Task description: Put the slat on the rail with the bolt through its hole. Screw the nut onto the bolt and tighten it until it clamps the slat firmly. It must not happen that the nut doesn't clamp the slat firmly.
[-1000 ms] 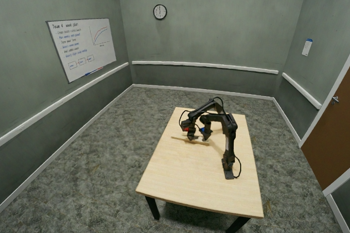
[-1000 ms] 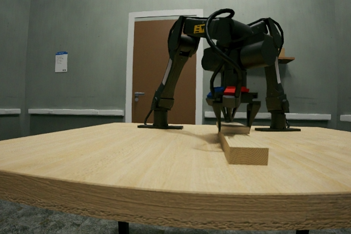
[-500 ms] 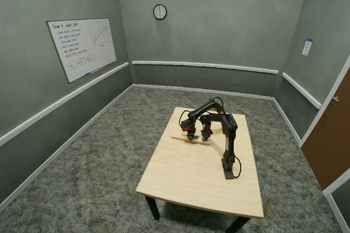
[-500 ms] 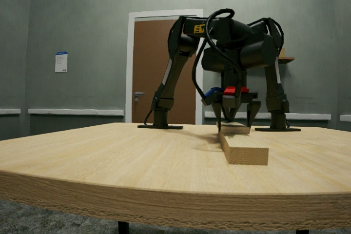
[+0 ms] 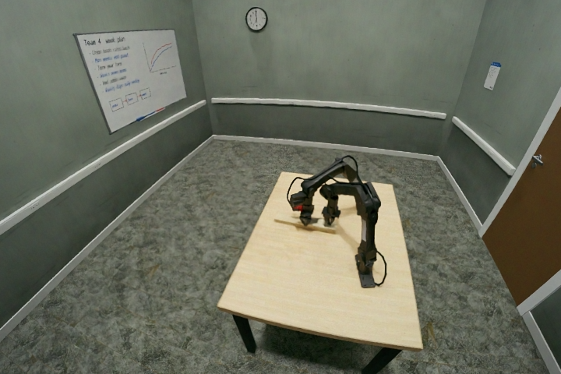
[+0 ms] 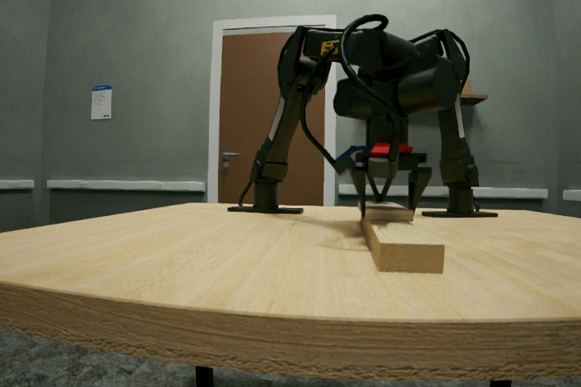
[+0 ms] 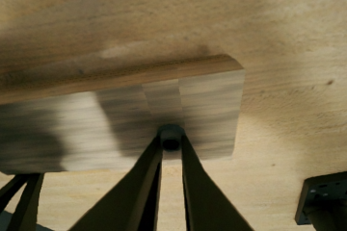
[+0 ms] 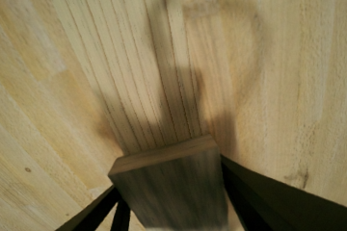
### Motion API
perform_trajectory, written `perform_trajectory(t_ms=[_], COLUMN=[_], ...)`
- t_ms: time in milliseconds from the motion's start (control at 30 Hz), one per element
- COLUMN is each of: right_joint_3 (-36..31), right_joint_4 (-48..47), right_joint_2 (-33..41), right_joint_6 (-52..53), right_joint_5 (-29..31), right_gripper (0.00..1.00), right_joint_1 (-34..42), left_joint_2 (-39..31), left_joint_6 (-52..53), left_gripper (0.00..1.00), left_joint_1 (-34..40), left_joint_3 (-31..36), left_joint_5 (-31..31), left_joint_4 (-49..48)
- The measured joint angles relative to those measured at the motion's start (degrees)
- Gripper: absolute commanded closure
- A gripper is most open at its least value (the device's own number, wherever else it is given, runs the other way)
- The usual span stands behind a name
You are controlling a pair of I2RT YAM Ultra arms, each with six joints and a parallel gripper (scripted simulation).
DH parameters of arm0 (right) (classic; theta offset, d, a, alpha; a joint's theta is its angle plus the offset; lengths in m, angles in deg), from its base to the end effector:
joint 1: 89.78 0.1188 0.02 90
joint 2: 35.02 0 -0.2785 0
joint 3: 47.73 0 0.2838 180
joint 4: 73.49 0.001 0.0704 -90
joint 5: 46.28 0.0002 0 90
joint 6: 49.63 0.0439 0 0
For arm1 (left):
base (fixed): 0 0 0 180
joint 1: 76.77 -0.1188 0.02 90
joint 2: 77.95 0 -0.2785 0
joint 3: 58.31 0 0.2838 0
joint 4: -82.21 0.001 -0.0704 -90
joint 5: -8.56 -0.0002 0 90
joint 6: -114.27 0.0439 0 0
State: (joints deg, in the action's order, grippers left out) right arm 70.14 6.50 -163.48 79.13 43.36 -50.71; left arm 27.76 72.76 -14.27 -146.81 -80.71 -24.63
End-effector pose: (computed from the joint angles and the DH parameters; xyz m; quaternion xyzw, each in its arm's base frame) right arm 0.3647 0.2977 0.1704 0.0027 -1.0000 0.0007 0.0059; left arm 0.1702 -0.3235 0.1886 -0.8241 -0.5664 -0.0067 0.0024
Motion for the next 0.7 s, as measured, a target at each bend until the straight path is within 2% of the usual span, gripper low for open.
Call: perform_trajectory(t_ms=[700], right_joint_3=[0.00], right_joint_4=[0.00], right_joint_2=[0.00], right_joint_6=[0.00], right_joint_5=[0.00], right_gripper=[0.28], right_joint_1=[0.00], left_joint_2=[-0.26], left_joint_6=[42.73], left_gripper=[0.88], left_joint_1=[0.00], left_joint_3=[0.37], left_joint_5=[0.37], left_joint_4=[-1.01])
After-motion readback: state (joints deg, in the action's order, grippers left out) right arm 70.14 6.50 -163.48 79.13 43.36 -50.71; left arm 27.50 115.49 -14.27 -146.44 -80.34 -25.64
